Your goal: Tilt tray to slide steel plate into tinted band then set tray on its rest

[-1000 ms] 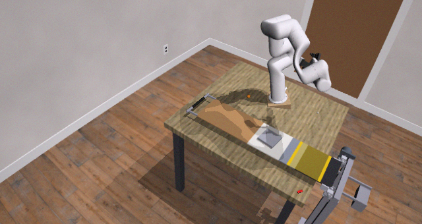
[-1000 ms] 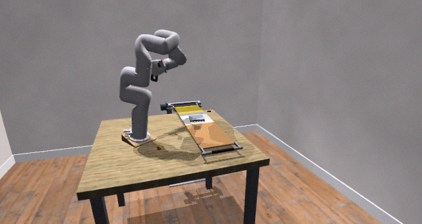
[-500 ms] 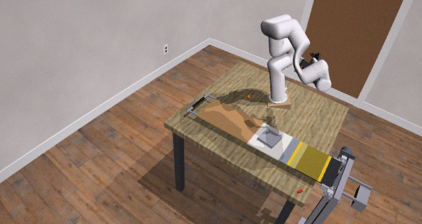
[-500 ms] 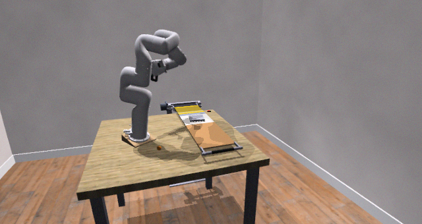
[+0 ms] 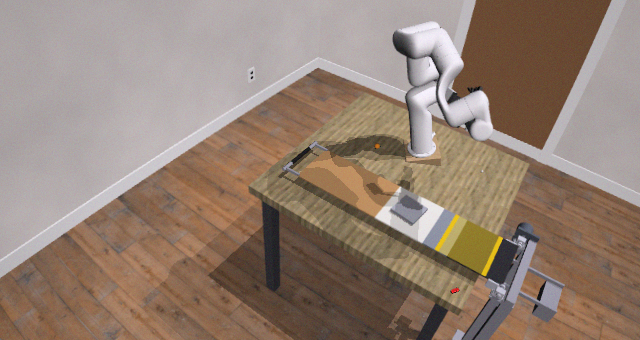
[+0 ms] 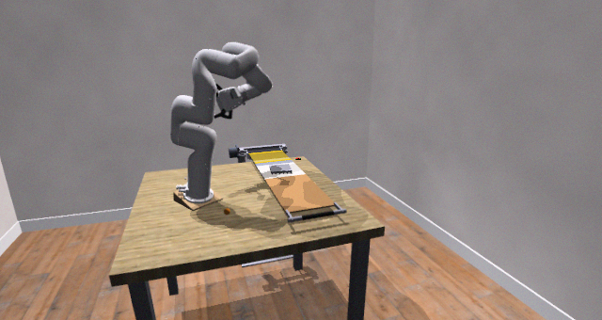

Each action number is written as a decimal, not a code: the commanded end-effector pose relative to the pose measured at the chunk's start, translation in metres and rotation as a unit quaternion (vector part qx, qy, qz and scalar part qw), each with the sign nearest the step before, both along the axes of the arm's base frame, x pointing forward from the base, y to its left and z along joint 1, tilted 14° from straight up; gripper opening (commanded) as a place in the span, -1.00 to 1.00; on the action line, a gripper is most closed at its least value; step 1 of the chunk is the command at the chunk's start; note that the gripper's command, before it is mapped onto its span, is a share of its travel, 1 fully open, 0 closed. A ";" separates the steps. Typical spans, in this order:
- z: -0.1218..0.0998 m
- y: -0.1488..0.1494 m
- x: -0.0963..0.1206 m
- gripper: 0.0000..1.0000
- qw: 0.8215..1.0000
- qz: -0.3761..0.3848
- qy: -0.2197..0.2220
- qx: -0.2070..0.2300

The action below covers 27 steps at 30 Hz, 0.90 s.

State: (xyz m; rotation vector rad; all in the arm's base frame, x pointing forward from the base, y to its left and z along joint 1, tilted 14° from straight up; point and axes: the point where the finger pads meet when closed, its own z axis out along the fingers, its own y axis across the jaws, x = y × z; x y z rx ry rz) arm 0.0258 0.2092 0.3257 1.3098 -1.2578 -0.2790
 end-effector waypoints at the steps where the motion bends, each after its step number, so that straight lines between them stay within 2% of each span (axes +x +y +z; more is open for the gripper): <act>1: 0.000 0.000 0.001 1.00 1.000 0.000 -0.001 0.002; 3: -0.014 -0.003 0.031 1.00 0.997 -0.042 -0.057 0.012; 18: -0.023 -0.007 0.052 1.00 0.993 -0.071 -0.094 0.018; 19: -0.033 -0.013 0.079 1.00 0.985 -0.105 -0.138 0.023; 27: -0.039 -0.019 0.099 1.00 0.977 -0.128 -0.169 0.026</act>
